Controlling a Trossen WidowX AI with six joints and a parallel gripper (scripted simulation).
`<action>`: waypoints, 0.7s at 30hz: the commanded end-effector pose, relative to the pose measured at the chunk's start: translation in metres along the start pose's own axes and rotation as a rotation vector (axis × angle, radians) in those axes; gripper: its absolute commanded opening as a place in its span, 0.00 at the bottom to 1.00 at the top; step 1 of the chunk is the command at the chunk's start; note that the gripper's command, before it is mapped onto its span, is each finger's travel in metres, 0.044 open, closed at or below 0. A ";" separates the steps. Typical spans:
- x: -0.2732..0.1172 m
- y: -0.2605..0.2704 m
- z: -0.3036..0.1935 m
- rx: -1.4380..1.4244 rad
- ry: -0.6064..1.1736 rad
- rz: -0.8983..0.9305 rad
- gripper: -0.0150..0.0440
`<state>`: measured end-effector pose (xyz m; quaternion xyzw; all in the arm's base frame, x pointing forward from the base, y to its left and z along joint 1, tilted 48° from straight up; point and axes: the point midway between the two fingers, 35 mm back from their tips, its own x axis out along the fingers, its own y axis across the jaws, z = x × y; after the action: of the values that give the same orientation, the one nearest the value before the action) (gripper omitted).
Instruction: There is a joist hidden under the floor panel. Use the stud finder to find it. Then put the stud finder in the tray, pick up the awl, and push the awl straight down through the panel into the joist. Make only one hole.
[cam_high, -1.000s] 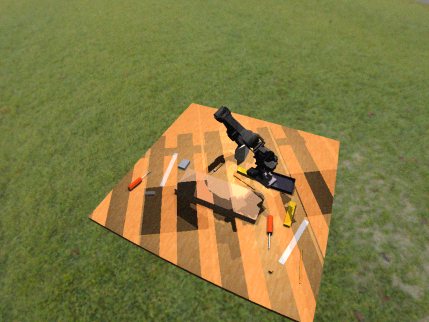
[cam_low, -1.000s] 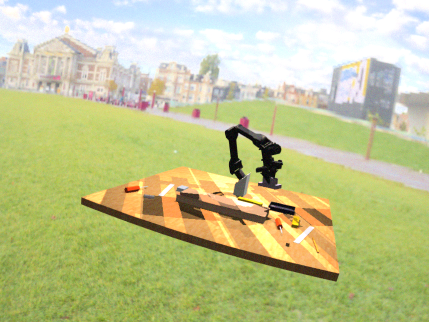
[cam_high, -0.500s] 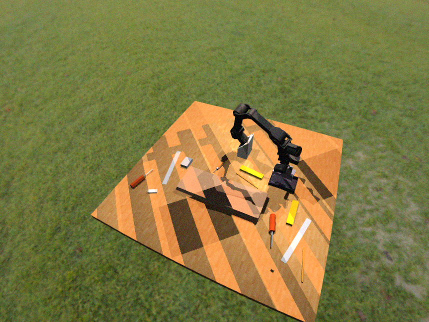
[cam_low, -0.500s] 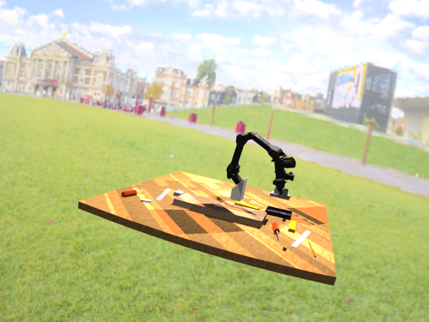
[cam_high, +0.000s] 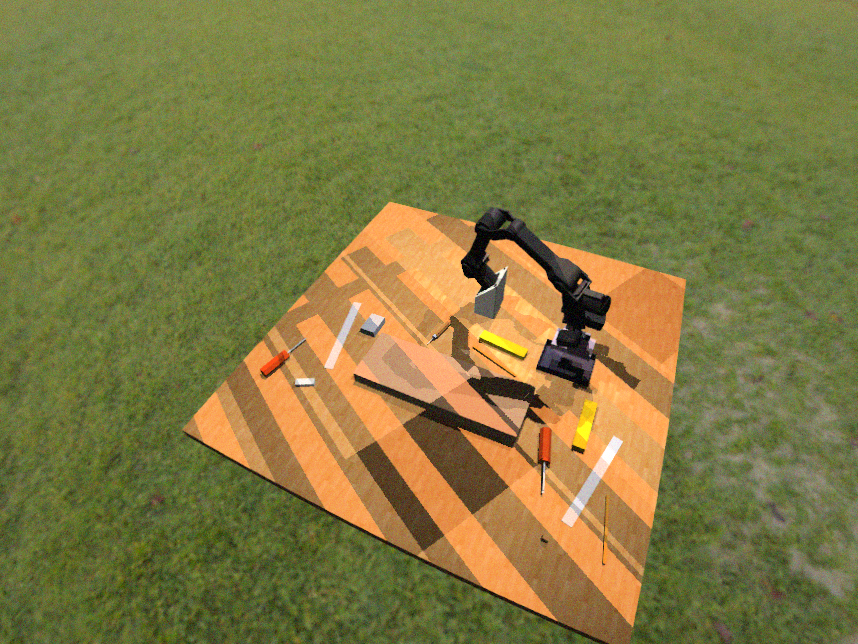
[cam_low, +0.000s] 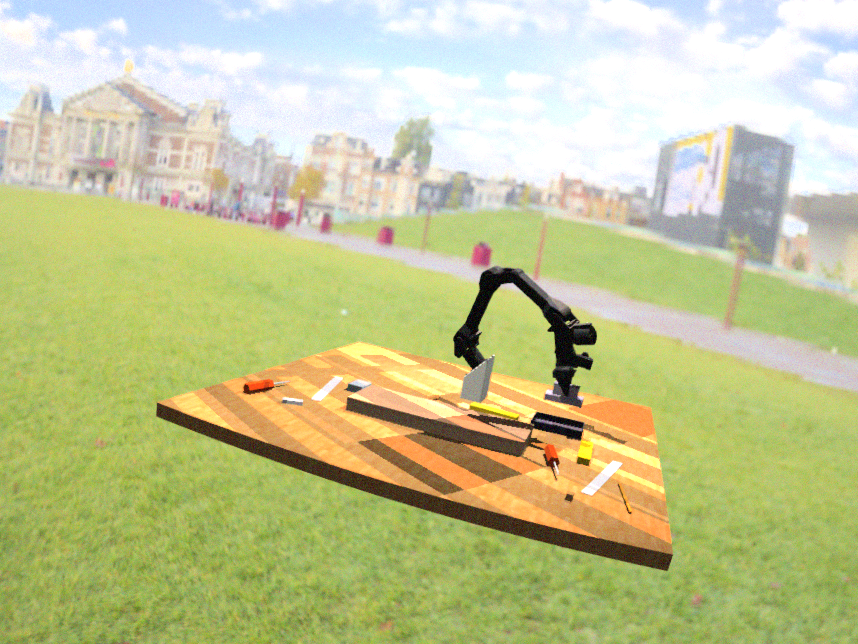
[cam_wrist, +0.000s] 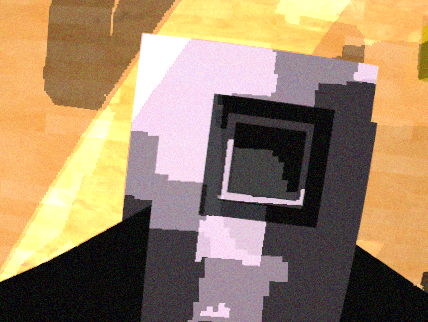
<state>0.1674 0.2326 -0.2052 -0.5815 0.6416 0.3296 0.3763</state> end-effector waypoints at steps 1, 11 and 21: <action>0.011 0.000 -0.002 -0.008 0.000 0.000 0.25; 0.036 -0.001 -0.009 -0.008 0.000 -0.001 0.25; 0.060 0.000 -0.017 -0.007 0.001 -0.001 0.25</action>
<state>0.1634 0.1924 -0.2436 -0.5813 0.6441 0.3288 0.3730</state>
